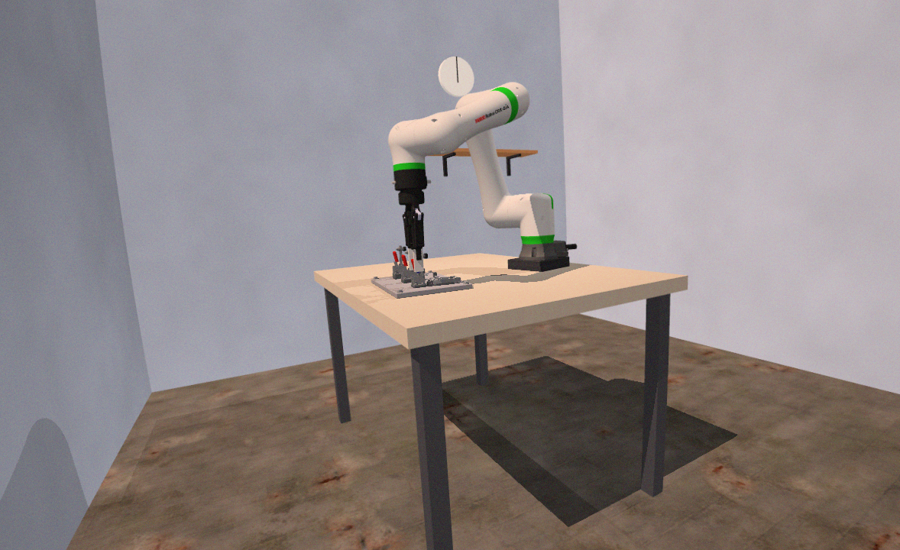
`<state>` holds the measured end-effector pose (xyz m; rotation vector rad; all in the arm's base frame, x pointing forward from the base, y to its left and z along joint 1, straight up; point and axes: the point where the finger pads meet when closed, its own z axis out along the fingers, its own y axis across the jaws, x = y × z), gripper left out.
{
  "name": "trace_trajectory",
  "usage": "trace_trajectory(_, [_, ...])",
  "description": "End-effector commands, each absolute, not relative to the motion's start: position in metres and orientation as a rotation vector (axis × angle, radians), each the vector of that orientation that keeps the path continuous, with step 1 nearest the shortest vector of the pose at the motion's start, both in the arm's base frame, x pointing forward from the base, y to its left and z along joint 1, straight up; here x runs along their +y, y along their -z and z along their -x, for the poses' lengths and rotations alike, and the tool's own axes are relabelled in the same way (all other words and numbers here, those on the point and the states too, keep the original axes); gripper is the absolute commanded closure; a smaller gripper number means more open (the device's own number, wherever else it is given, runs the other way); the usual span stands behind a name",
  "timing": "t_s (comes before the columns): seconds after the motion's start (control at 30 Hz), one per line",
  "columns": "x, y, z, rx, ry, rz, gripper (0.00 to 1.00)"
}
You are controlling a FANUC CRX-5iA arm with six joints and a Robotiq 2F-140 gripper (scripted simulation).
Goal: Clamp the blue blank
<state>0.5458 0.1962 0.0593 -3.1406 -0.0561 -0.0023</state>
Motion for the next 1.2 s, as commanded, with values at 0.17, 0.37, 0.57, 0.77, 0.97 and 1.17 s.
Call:
trace_trajectory(0.17, [0.196,-0.059,-0.546,-0.056,0.003,3.14,0.72])
trace_trajectory(0.37, [0.196,-0.07,-0.546,-0.056,0.003,3.14,0.72])
trace_trajectory(0.57, [0.196,-0.095,-0.546,-0.056,0.003,3.14,0.72])
trace_trajectory(0.77, [0.196,-0.109,-0.546,-0.056,0.003,3.14,0.72])
trace_trajectory(0.97, [0.196,-0.109,-0.546,-0.056,0.003,3.14,0.72])
trace_trajectory(1.17, [0.196,-0.109,-0.546,-0.056,0.003,3.14,0.72])
